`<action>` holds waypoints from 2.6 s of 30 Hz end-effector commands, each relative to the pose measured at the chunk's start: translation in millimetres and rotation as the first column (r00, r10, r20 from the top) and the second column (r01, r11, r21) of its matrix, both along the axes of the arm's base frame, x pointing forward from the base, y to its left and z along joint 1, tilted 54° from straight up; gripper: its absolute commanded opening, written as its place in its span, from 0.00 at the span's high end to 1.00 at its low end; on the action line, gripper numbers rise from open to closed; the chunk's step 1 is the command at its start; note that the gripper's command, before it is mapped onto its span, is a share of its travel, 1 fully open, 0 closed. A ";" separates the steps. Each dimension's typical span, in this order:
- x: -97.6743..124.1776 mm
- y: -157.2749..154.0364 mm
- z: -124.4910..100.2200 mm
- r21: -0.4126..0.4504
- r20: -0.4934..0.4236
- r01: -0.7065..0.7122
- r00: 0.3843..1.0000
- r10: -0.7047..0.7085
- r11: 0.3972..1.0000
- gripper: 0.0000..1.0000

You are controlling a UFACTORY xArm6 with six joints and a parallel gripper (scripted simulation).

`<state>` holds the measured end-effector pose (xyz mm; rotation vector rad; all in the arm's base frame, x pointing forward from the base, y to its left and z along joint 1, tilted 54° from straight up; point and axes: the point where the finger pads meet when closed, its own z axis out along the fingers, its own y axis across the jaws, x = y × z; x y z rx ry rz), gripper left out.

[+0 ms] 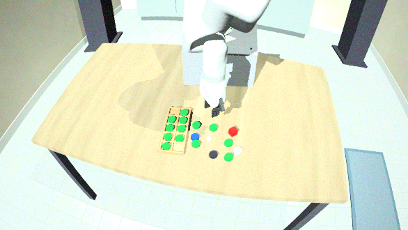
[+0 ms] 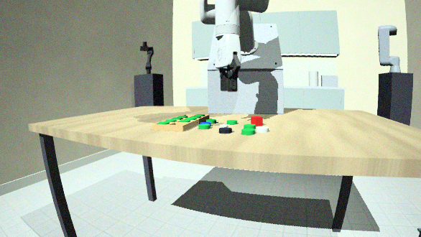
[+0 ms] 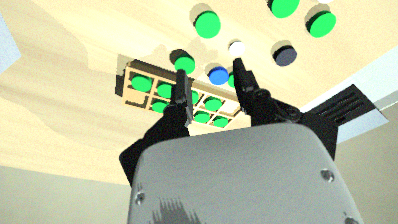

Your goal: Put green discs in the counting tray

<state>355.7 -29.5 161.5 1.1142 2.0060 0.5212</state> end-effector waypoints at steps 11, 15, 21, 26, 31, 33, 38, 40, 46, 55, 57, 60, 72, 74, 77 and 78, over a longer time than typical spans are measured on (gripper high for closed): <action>-5.0 7.3 3.6 -0.038 0.032 -0.054 0.998 0.055 0.998 0.53; -4.4 7.5 3.5 -0.037 0.033 -0.055 0.998 0.056 0.998 0.53; 3.6 9.1 1.6 -0.024 0.038 -0.060 0.997 0.061 0.998 0.53; 20.9 10.2 -8.2 -0.014 0.042 -0.063 0.997 0.063 0.998 0.53; 40.2 8.2 -29.4 -0.038 0.032 -0.054 0.998 0.055 0.998 0.53; 40.2 8.2 -29.4 -0.038 0.032 -0.054 0.998 0.055 0.998 0.53; 65.0 8.5 -46.6 -0.037 0.033 -0.054 0.998 0.055 0.998 0.53; 70.8 8.7 -51.8 -0.038 0.032 -0.054 0.998 0.055 0.998 0.53; 75.8 9.0 -56.8 -0.039 0.032 -0.054 0.998 0.055 0.998 0.53; 75.8 9.0 -56.8 -0.039 0.032 -0.054 0.998 0.055 0.998 0.53; 75.8 9.0 -56.8 -0.039 0.032 -0.054 0.998 0.055 0.998 0.53; 75.8 9.0 -56.8 -0.039 0.032 -0.054 0.998 0.055 0.998 1.00; 75.8 9.0 -56.8 -0.039 0.032 -0.054 0.998 0.055 0.998 1.00; 75.8 9.0 -56.8 -0.039 0.032 -0.054 0.998 0.055 0.998 1.00; 75.8 9.0 -56.8 -0.039 0.032 -0.054 0.998 0.055 0.998 1.00; 75.8 9.0 -56.8 -0.039 0.032 -0.054 0.998 0.055 0.998 1.00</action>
